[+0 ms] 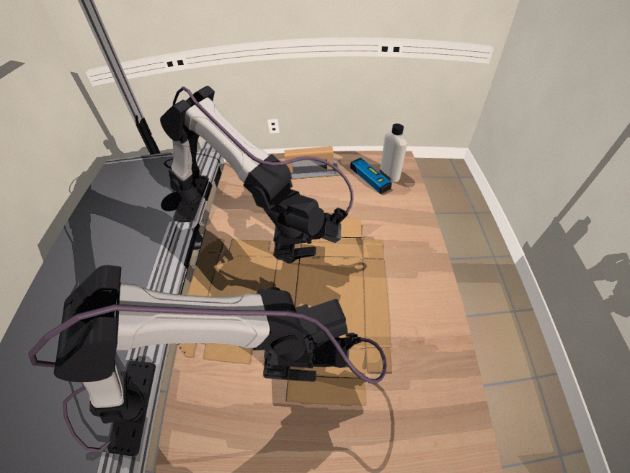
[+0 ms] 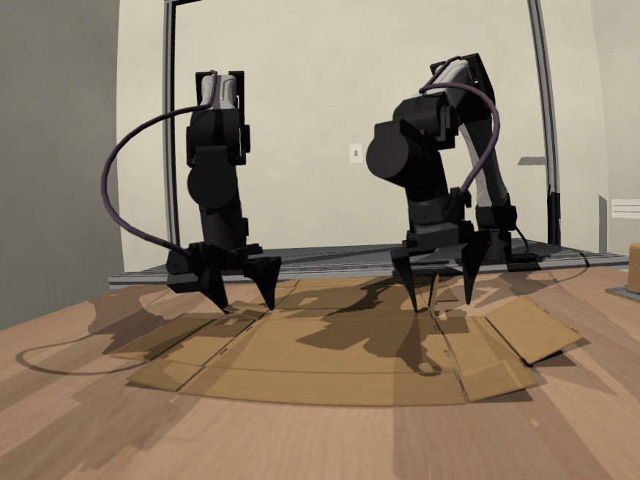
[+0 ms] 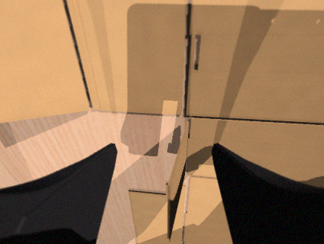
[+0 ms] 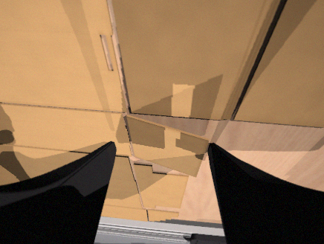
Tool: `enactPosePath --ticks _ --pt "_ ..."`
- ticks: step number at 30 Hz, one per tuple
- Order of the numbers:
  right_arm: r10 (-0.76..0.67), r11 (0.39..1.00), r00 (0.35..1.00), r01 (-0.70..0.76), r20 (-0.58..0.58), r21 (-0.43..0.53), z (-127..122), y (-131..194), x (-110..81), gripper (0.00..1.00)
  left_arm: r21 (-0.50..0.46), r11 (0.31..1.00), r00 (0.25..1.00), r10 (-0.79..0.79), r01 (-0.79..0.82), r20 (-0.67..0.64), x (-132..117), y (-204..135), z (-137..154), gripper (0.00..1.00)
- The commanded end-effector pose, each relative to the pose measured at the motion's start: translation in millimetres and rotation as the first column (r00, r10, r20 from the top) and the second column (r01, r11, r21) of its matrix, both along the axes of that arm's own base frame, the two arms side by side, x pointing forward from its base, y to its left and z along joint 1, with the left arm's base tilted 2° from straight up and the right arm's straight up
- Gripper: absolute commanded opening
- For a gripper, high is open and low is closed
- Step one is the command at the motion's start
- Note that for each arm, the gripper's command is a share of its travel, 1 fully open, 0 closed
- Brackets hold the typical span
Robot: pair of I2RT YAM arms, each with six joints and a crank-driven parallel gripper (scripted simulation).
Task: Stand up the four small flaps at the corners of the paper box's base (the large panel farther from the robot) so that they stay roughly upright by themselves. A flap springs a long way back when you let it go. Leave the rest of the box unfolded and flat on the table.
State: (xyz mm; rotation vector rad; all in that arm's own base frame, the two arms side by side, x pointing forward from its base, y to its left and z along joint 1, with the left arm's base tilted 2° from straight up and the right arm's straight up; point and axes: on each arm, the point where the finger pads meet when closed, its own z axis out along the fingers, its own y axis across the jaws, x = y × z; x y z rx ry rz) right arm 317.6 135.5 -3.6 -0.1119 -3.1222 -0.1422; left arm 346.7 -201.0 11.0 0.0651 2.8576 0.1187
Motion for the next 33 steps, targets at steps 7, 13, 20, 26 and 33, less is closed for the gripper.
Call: enactPosePath --ticks 7,13,20,26,33 --pt "-0.002 1.000 1.000 0.002 0.016 0.027 -0.4 3.4 1.6 0.81 0.032 0.999 1.000 0.008 -0.008 -0.022 -3.0 3.1 -12.1 0.81" --pt "-0.002 1.000 1.000 0.002 -0.005 0.020 -10.4 8.6 0.1 0.81 0.032 0.999 1.000 0.008 -0.008 -0.022 -3.0 3.1 -12.1 0.81" --pt "-0.002 1.000 1.000 0.002 0.015 0.027 -6.8 13.4 7.3 0.81 0.032 0.999 1.000 0.008 -0.008 -0.022 -3.0 3.1 -12.1 0.81" --pt "-0.003 1.000 1.000 0.003 0.016 0.027 -6.7 15.5 8.0 0.81 0.032 0.999 1.000 0.008 -0.008 -0.022 -3.0 3.1 -12.1 0.81" --pt "0.002 1.000 1.000 -0.002 -0.003 0.020 0.2 15.7 4.6 0.81 0.032 0.999 1.000 0.008 -0.007 -0.022 -3.0 3.1 -12.1 0.81"
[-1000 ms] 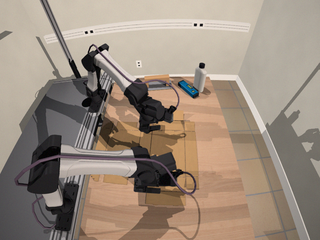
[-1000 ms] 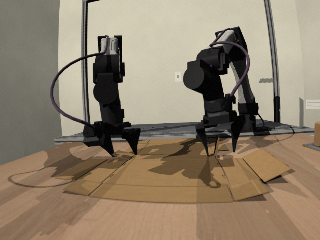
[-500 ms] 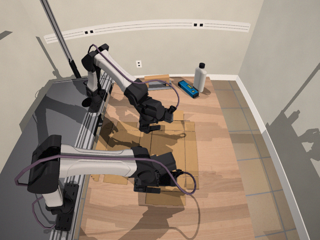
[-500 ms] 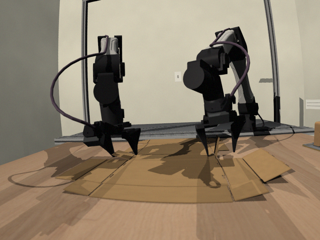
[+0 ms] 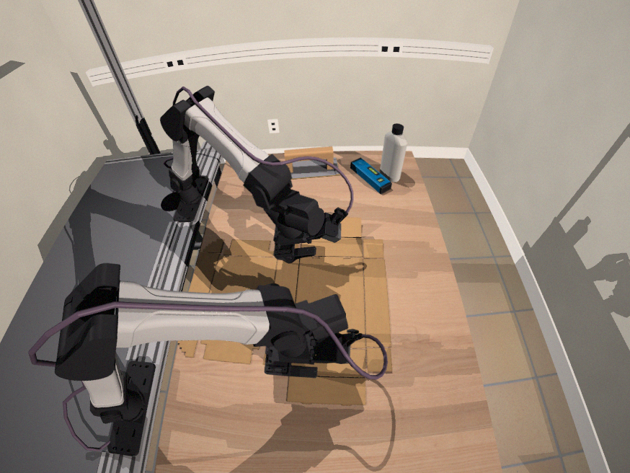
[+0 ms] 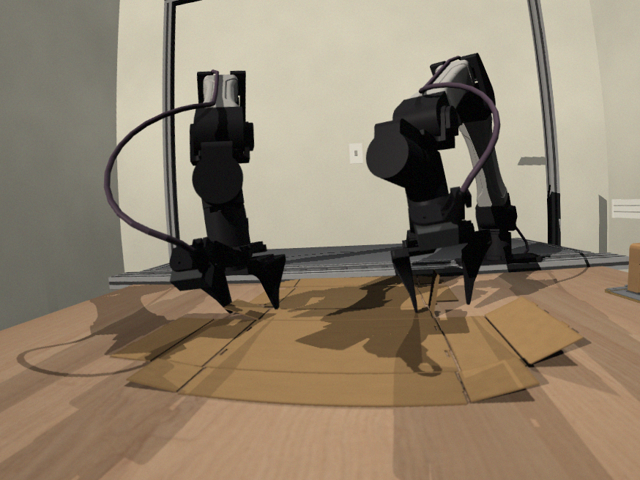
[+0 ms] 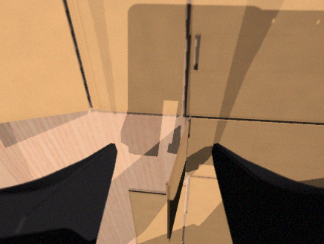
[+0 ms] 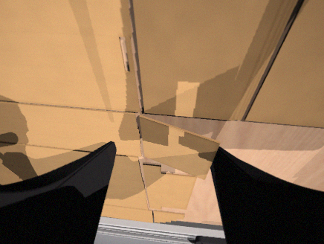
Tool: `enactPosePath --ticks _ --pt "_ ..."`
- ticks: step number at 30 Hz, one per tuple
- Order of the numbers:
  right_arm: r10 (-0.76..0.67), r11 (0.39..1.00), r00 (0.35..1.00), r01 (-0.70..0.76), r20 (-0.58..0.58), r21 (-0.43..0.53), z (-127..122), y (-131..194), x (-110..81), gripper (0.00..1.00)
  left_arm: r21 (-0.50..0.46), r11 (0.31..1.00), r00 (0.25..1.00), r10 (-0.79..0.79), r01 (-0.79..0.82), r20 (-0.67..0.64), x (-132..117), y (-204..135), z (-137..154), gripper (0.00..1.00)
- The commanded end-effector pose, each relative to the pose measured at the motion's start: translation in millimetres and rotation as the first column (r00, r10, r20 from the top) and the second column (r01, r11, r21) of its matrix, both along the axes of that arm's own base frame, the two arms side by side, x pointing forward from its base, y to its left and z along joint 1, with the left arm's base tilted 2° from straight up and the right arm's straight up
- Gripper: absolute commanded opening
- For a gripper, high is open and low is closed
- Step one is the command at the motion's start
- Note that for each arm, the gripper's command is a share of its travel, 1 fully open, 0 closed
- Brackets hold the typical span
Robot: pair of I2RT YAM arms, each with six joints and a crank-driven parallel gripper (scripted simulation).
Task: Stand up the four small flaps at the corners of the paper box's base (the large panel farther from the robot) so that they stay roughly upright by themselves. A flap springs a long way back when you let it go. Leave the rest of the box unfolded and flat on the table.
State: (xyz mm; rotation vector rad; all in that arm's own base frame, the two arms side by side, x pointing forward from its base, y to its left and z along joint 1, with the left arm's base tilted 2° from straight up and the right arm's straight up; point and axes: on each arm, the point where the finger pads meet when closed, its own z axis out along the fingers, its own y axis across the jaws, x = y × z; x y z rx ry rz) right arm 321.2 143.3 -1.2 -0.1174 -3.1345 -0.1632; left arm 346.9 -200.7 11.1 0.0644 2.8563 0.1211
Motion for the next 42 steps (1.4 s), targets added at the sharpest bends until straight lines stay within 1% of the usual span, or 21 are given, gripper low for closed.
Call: enactPosePath --ticks 1,10,13,16,21,23,25,26,42 --pt "0.005 1.000 1.000 -0.005 -0.017 0.008 -1.6 8.1 1.0 0.81 0.030 1.000 1.000 0.007 -0.007 -0.024 -3.2 2.8 -12.1 0.81" --pt "0.004 1.000 1.000 -0.004 -0.017 0.008 7.7 12.3 1.5 0.81 0.030 1.000 1.000 0.007 -0.007 -0.024 -3.2 2.8 -12.1 0.81" --pt "0.004 1.000 1.000 -0.004 0.006 0.015 20.6 15.7 4.0 0.81 0.030 1.000 1.000 0.007 -0.007 -0.024 -3.2 2.8 -12.1 0.81" --pt "0.005 1.000 1.000 -0.005 0.007 0.015 22.7 16.4 3.9 0.81 0.030 1.000 1.000 0.007 -0.007 -0.024 -3.2 2.8 -12.1 0.81" --pt "0.004 1.000 1.000 -0.005 0.030 0.023 38.3 21.5 6.3 0.81 0.030 1.000 1.000 0.007 -0.007 -0.024 -3.2 2.8 -12.1 0.81" --pt "0.004 1.000 1.000 -0.005 0.020 0.019 36.4 23.3 5.6 0.81 0.030 1.000 1.000 0.007 -0.007 -0.024 -3.2 2.8 -12.1 0.81" --pt "0.004 1.000 1.000 -0.004 -0.011 0.006 25.3 25.0 3.1 0.81 0.030 1.000 1.000 0.007 -0.007 -0.024 -3.2 2.8 -12.1 0.81" --pt "0.004 1.000 1.000 -0.004 -0.015 0.004 24.3 26.2 2.8 0.81 0.030 1.000 1.000 0.007 -0.007 -0.024 -3.2 2.8 -12.1 0.81" --pt "0.004 1.000 1.000 -0.004 -0.013 -0.003 33.8 46.7 4.5 0.81 0.030 1.000 1.000 0.007 -0.007 -0.024 -3.2 2.8 -12.1 0.81"
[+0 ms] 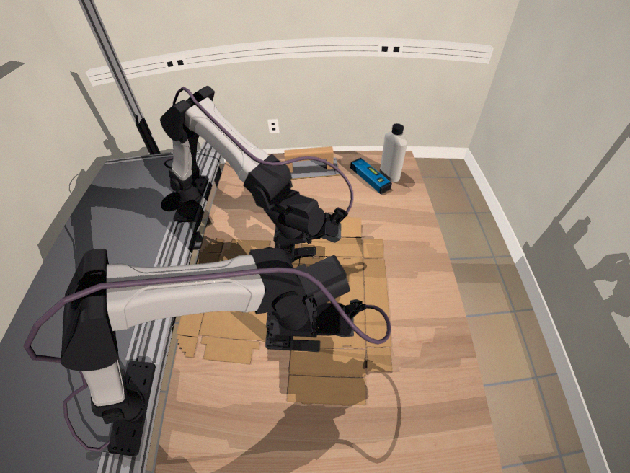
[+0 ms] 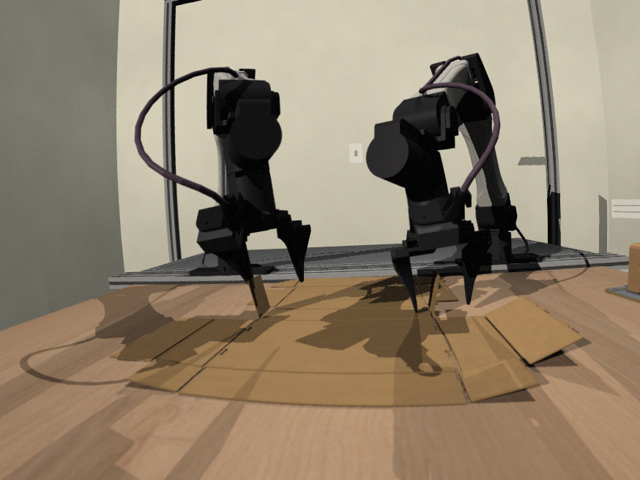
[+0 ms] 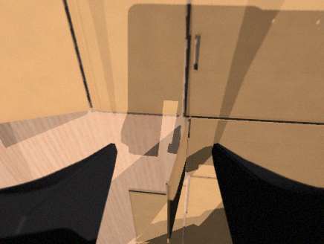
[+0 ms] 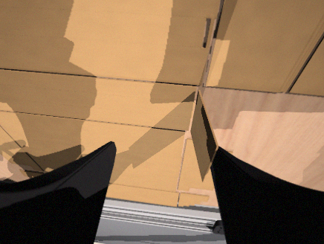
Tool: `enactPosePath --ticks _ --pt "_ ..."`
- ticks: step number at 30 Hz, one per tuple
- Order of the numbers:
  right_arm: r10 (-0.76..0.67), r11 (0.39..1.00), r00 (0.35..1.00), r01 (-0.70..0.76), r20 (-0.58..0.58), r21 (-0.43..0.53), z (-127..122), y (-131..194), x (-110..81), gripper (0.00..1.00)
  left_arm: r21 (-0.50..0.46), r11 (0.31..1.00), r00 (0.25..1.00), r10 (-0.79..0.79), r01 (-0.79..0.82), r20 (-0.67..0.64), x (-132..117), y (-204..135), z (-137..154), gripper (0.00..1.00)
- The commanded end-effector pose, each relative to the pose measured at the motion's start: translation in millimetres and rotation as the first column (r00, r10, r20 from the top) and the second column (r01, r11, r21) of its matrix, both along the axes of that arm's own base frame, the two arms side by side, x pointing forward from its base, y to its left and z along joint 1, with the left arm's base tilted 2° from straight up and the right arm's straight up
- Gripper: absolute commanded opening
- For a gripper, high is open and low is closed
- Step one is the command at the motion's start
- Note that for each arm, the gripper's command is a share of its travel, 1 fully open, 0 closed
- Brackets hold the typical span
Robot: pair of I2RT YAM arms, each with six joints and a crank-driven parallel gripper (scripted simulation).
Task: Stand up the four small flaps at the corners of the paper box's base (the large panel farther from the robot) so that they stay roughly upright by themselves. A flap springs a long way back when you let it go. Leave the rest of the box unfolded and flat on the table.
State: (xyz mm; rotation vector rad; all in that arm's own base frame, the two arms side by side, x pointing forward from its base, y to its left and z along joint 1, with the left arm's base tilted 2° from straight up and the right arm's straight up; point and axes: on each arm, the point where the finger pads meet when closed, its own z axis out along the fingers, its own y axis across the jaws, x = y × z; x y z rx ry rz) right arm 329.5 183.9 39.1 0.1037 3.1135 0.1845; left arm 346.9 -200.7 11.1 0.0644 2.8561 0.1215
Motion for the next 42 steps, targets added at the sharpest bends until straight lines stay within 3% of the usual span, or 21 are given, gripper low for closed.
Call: enactPosePath --ticks 1,9,30,42 --pt "-0.003 1.000 0.999 0.003 -0.035 -0.017 -6.4 7.8 -3.7 0.81 0.030 1.000 1.000 0.007 -0.006 -0.024 -3.3 2.7 -12.1 0.81" --pt "-0.003 1.000 0.999 0.003 -0.034 -0.018 -6.5 15.7 -3.1 0.81 0.030 1.000 1.000 0.007 -0.006 -0.024 -3.3 2.7 -12.1 0.81" --pt "-0.005 1.000 0.999 0.005 -0.044 -0.022 -19.8 16.8 -5.9 0.51 0.030 1.000 1.000 0.007 -0.006 -0.024 -3.3 2.7 -12.1 0.81" --pt "-0.003 1.000 1.000 0.003 -0.019 -0.011 -17.9 28.1 0.9 0.51 0.030 1.000 1.000 0.007 -0.006 -0.024 -3.3 2.7 -12.1 0.81"
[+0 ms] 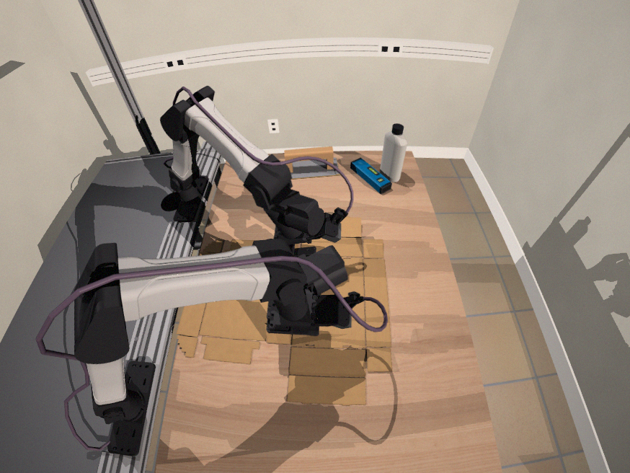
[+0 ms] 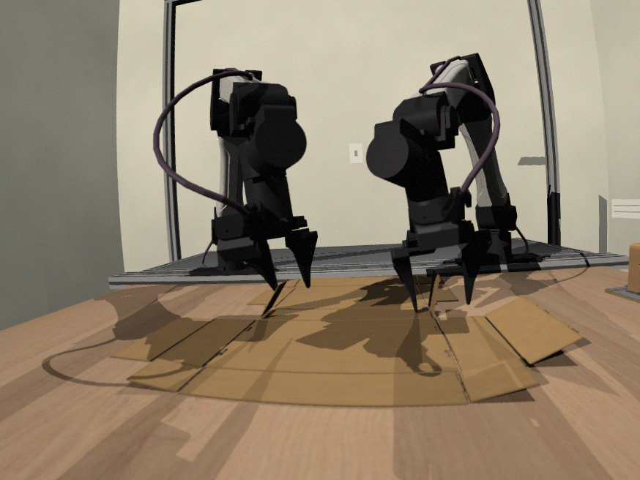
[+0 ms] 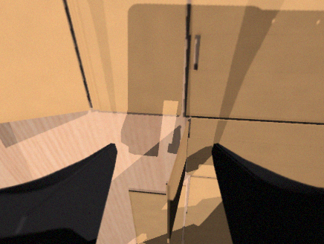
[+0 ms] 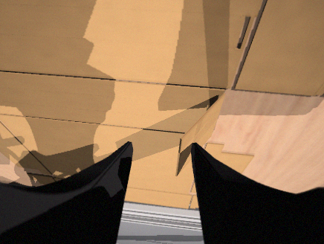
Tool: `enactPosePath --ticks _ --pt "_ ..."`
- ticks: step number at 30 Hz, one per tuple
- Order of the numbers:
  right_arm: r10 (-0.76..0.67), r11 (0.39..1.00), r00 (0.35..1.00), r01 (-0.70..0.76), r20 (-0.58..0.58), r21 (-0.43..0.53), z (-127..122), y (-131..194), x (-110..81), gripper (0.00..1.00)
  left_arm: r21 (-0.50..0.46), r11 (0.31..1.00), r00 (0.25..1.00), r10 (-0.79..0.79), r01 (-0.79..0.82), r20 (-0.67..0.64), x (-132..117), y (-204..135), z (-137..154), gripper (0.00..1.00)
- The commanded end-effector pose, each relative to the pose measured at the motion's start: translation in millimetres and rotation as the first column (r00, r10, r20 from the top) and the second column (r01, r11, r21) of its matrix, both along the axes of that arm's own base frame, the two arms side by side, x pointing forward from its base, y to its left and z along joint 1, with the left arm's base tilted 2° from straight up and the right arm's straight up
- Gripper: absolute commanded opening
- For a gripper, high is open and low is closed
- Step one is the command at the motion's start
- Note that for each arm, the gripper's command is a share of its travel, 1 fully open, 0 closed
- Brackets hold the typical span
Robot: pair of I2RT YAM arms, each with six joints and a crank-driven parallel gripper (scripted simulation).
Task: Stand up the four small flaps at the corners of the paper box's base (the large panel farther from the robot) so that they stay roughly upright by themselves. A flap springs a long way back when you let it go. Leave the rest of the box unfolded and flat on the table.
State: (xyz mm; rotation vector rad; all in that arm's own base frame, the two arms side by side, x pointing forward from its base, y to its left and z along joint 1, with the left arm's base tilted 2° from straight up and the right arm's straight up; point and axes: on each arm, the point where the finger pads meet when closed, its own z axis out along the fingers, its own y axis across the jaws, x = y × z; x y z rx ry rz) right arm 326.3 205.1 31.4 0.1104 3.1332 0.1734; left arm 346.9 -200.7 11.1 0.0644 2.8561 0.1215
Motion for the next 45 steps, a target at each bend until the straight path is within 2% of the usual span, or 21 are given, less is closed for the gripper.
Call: enactPosePath --ticks 1,7,16,17,19,20,26,29,31,33,35,41,45 --pt "-0.003 1.000 1.000 0.003 0.000 -0.004 -10.3 6.1 4.5 0.51 0.030 1.000 1.000 0.007 -0.006 -0.024 -3.3 2.7 -12.1 0.81" --pt "0.000 1.000 1.000 0.000 -0.024 -0.017 -21.7 5.2 -3.7 0.51 0.030 1.000 1.000 0.007 -0.006 -0.024 -3.3 2.7 -12.1 0.81" --pt "0.000 1.000 1.000 0.000 -0.019 -0.017 -36.9 12.8 -2.4 0.51 0.030 1.000 1.000 0.007 -0.006 -0.024 -3.3 2.7 -12.1 0.81" --pt "-0.010 1.000 1.000 0.009 -0.015 -0.012 -22.1 8.9 3.7 0.51 0.030 1.000 1.000 0.007 -0.006 -0.024 -3.3 2.7 -12.1 0.81" --pt "0.000 1.000 1.000 0.000 0.005 0.002 -15.3 11.4 2.6 0.51 0.030 1.000 1.000 0.007 -0.006 -0.024 -3.3 2.7 -12.1 0.81" --pt "-0.009 1.000 1.000 0.009 -0.015 -0.012 -22.2 9.5 3.5 0.51 0.030 1.000 1.000 0.007 -0.006 -0.024 -3.3 2.7 -12.1 0.81" --pt "0.000 1.000 1.000 0.000 0.005 0.002 -14.9 11.6 2.6 0.51 0.030 1.000 1.000 0.007 -0.006 -0.024 -3.3 2.7 -12.1 0.81" --pt "-0.009 1.000 1.000 0.008 -0.019 -0.014 -21.5 8.5 2.0 0.51 0.030 1.000 1.000 0.007 -0.006 -0.024 -3.3 2.7 -12.1 0.81" --pt "-0.008 1.000 1.000 0.008 0.003 -0.002 -11.0 8.4 4.9 0.51 0.030 1.000 1.000 0.007 -0.006 -0.024 -3.3 2.7 -12.1 0.81" --pt "-0.008 1.000 1.000 0.008 0.003 -0.002 -11.0 8.4 4.9 0.51 0.030 1.000 1.000 0.007 -0.006 -0.024 -3.3 2.7 -12.1 0.81" --pt "-0.003 1.000 0.999 0.003 0.037 0.015 5.1 9.3 8.3 0.51 0.030 1.000 1.000 0.007 -0.006 -0.024 -3.3 2.7 -12.1 0.81" --pt "0.000 1.000 0.999 0.000 0.033 0.014 15.3 0.8 6.0 0.51 0.030 1.000 1.000 0.007 -0.006 -0.024 -3.3 2.7 -12.1 0.81" --pt "0.000 1.000 1.000 0.000 0.003 0.003 15.1 -11.8 -3.5 0.51 0.030 1.000 1.000 0.007 -0.006 -0.024 -3.3 2.7 -12.1 0.81"
